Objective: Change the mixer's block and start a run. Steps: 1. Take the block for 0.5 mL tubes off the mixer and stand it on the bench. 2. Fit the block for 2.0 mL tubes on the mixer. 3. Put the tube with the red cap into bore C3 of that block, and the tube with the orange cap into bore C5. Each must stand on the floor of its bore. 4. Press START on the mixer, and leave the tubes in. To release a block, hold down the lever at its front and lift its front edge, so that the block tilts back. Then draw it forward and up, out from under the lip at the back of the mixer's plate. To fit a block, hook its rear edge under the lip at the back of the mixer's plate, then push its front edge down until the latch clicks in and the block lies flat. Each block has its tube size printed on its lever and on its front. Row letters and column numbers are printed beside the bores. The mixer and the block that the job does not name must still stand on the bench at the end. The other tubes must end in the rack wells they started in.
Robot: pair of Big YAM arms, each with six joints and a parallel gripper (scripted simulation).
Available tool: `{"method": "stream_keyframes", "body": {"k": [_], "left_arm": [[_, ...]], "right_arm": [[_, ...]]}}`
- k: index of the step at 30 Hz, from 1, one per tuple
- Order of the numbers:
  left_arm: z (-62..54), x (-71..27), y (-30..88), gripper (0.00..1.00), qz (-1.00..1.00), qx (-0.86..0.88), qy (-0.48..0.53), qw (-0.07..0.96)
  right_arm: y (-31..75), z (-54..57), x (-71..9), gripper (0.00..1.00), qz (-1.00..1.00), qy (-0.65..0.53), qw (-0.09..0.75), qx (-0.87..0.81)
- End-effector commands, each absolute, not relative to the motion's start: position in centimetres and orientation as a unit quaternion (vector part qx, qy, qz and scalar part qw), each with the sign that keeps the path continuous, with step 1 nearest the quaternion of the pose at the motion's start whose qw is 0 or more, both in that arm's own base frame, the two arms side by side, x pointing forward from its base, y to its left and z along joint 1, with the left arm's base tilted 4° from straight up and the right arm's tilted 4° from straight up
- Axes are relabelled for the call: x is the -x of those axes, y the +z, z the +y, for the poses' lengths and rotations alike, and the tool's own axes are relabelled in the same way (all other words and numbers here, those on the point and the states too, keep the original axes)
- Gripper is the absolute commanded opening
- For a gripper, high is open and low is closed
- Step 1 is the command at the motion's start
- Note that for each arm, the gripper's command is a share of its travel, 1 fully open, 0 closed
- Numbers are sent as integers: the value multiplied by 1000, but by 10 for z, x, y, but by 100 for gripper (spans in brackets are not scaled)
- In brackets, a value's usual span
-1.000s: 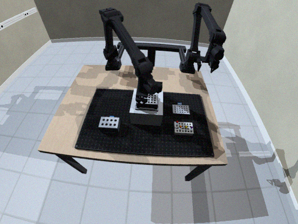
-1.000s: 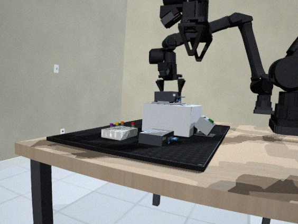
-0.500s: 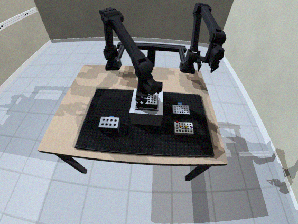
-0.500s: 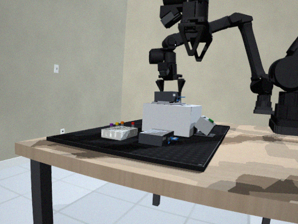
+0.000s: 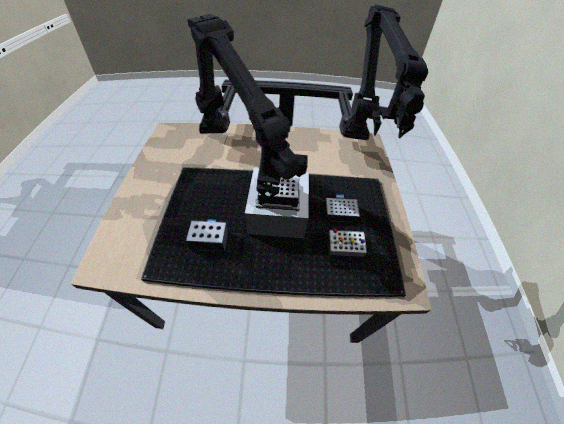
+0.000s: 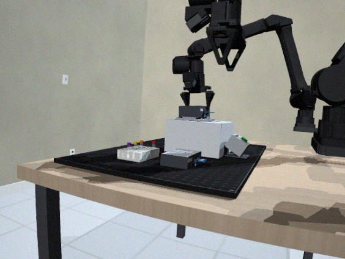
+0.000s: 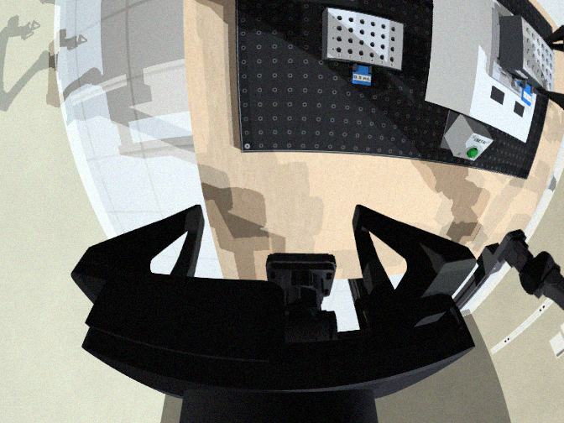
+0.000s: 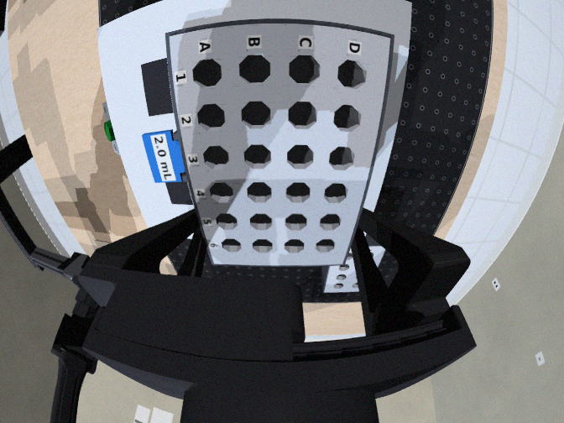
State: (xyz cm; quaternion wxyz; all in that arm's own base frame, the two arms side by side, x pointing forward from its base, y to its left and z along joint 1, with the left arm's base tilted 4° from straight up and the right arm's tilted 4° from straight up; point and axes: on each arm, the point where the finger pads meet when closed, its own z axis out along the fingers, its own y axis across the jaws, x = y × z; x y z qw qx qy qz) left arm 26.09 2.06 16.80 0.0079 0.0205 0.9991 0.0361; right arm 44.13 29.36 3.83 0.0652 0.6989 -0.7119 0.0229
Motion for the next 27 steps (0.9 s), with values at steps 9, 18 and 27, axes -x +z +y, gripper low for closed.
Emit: {"method": "stream_keyframes", "body": {"k": [9, 18, 27], "left_arm": [[18, -269, 173, 100, 999, -26, 34, 16], [18, -269, 173, 100, 999, -26, 34, 16], [18, -269, 173, 100, 999, -26, 34, 15]], "right_arm": [[71, 296, -486, 0, -719, 51, 16, -693], [70, 296, -486, 0, -718, 50, 17, -694], [69, 296, -486, 0, -717, 49, 20, -695]]}}
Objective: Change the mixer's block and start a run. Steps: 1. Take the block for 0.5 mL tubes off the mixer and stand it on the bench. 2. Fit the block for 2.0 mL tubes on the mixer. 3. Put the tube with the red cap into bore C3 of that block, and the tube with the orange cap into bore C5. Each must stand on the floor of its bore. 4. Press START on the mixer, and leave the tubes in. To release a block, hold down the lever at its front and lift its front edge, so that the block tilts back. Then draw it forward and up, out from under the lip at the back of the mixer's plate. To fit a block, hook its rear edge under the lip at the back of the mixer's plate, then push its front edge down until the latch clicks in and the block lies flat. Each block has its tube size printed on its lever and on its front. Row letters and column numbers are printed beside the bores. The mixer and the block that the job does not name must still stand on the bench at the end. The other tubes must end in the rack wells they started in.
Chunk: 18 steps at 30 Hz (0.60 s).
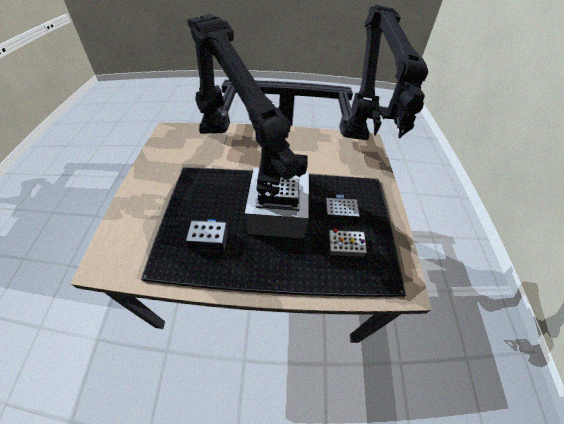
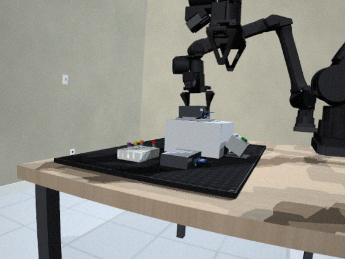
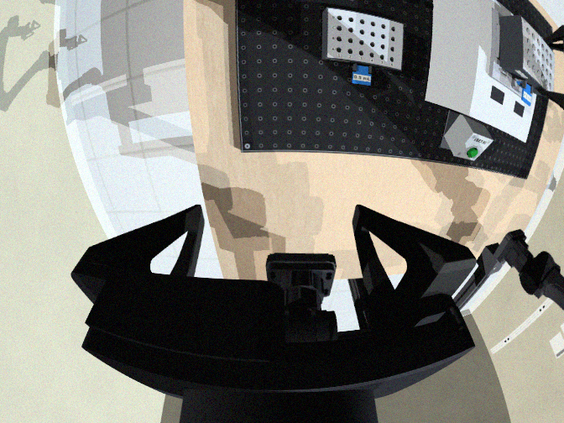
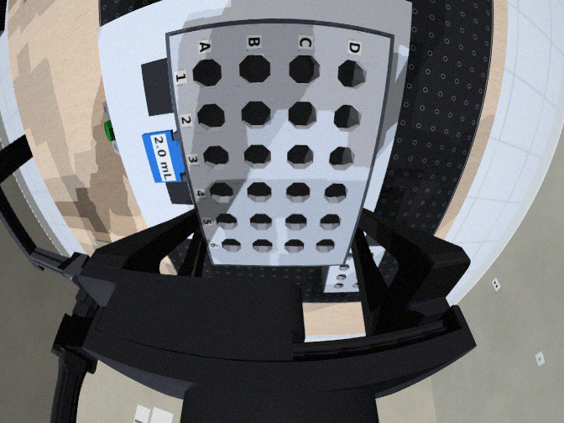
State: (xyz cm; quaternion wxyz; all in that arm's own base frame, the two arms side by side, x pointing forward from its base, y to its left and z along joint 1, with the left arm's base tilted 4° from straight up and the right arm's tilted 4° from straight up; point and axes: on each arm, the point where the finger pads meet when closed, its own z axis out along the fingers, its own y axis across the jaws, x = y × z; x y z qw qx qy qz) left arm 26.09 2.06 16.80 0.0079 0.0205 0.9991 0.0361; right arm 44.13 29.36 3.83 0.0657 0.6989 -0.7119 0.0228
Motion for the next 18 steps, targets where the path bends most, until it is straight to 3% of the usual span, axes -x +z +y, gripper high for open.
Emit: {"method": "stream_keyframes", "body": {"k": [1, 18], "left_arm": [[18, -269, 173, 100, 999, -26, 34, 15], [18, -268, 172, 100, 999, -26, 34, 14]], "right_arm": [[69, 296, -486, 0, -717, 49, 20, -695], [65, 295, -485, 0, -714, 48, 24, -698]]}}
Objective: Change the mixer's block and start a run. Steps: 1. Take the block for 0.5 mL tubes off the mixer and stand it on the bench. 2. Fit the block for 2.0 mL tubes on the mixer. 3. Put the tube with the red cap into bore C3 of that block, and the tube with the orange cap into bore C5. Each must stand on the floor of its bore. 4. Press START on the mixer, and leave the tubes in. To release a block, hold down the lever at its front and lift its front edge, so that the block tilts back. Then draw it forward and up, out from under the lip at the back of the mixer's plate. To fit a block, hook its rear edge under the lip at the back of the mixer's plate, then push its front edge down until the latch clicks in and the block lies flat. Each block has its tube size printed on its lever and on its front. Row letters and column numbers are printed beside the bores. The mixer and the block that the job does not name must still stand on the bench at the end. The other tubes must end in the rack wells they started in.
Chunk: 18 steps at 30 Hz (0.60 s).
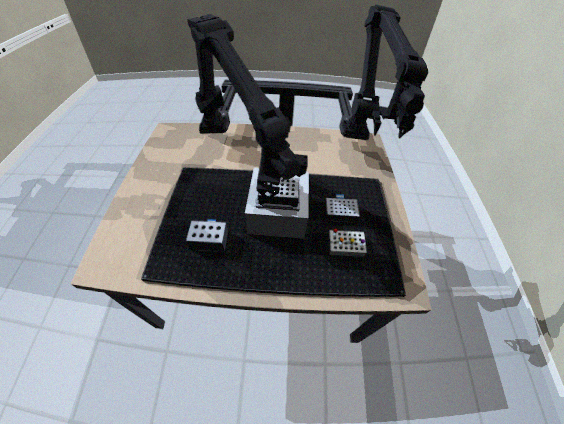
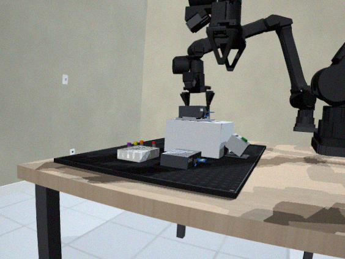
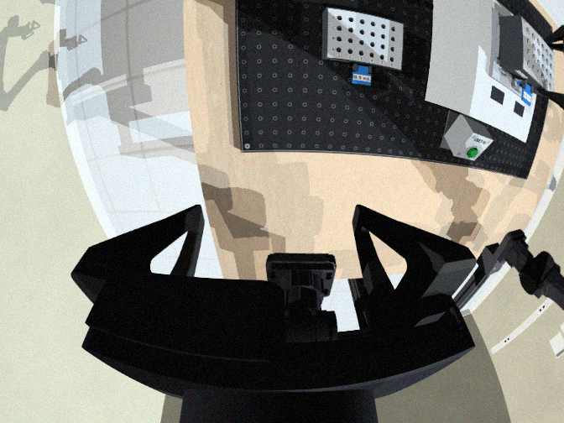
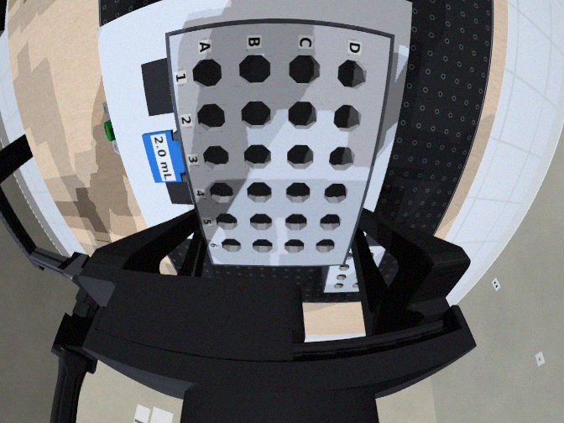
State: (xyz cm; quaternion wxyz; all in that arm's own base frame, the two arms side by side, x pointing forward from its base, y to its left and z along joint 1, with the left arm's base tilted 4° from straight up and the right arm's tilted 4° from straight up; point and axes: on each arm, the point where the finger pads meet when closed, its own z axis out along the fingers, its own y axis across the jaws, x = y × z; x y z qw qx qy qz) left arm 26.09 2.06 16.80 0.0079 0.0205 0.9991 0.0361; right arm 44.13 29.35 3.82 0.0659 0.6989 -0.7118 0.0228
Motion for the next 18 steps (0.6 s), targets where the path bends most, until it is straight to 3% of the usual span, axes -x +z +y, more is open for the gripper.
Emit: {"method": "stream_keyframes", "body": {"k": [1, 18], "left_arm": [[18, -268, 172, 100, 999, -26, 34, 14], [18, -268, 171, 100, 999, -26, 34, 14]], "right_arm": [[65, 295, -485, 0, -714, 48, 24, -698], [58, 293, -481, 0, -713, 46, 34, -699]]}}
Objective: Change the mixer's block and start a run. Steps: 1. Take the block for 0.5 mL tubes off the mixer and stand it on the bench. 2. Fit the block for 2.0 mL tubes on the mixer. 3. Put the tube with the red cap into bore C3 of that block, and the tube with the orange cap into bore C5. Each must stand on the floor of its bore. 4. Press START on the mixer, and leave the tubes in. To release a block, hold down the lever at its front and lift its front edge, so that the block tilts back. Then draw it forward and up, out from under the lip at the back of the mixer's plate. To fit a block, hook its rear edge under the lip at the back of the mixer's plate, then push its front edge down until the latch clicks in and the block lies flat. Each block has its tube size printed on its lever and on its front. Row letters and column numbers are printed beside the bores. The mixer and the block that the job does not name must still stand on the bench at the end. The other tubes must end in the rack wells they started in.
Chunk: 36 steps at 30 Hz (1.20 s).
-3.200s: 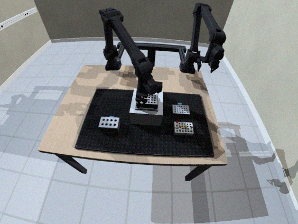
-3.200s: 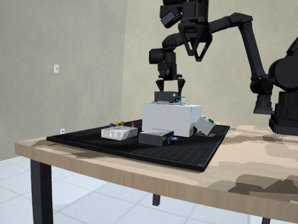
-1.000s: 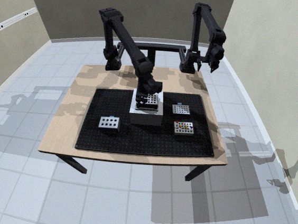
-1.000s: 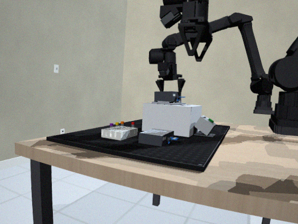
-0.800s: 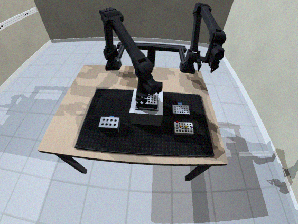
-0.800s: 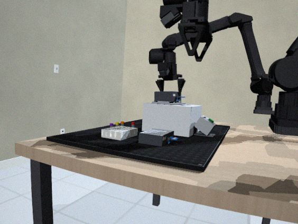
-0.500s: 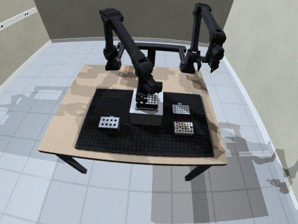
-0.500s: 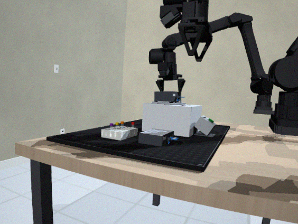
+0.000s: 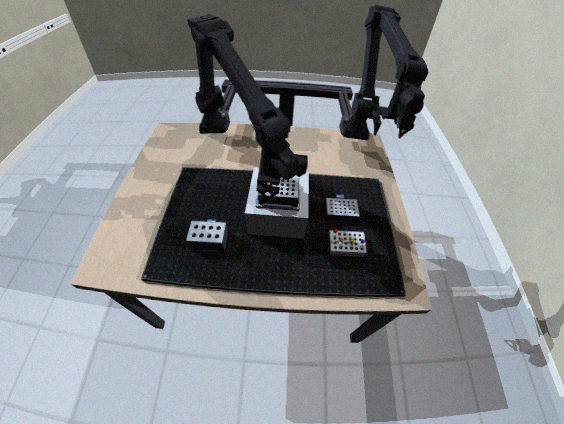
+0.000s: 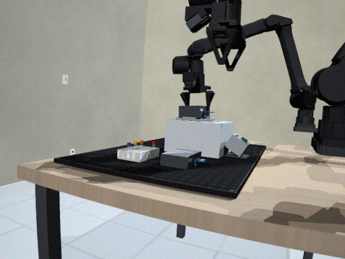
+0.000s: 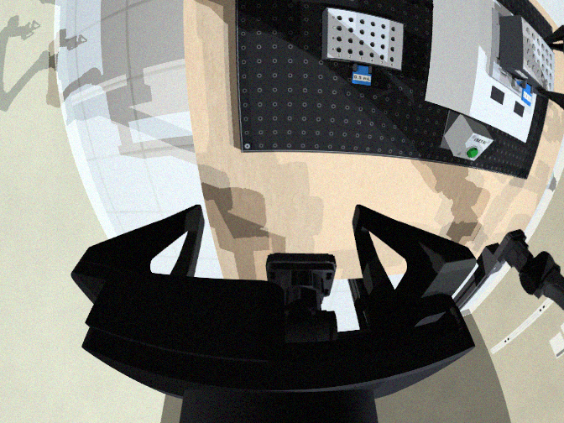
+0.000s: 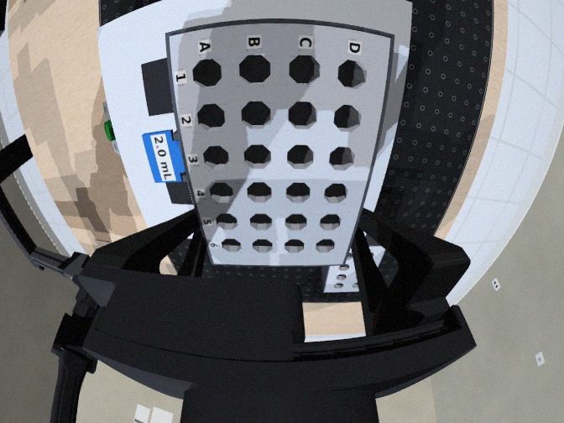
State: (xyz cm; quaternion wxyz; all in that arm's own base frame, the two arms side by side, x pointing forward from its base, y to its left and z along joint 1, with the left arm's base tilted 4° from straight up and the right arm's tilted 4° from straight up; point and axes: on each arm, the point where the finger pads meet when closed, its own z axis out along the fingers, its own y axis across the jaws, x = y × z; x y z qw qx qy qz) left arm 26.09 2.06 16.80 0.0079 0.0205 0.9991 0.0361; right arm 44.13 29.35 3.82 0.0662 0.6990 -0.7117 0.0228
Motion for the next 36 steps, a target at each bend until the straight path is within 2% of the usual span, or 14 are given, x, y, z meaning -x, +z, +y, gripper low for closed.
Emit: {"method": "stream_keyframes", "body": {"k": [1, 36], "left_arm": [[18, -268, 171, 100, 999, -26, 34, 14], [18, -268, 170, 100, 999, -27, 34, 13]], "right_arm": [[58, 293, -481, 0, -713, 46, 34, -699], [44, 289, -475, 0, -711, 44, 48, -700]]}}
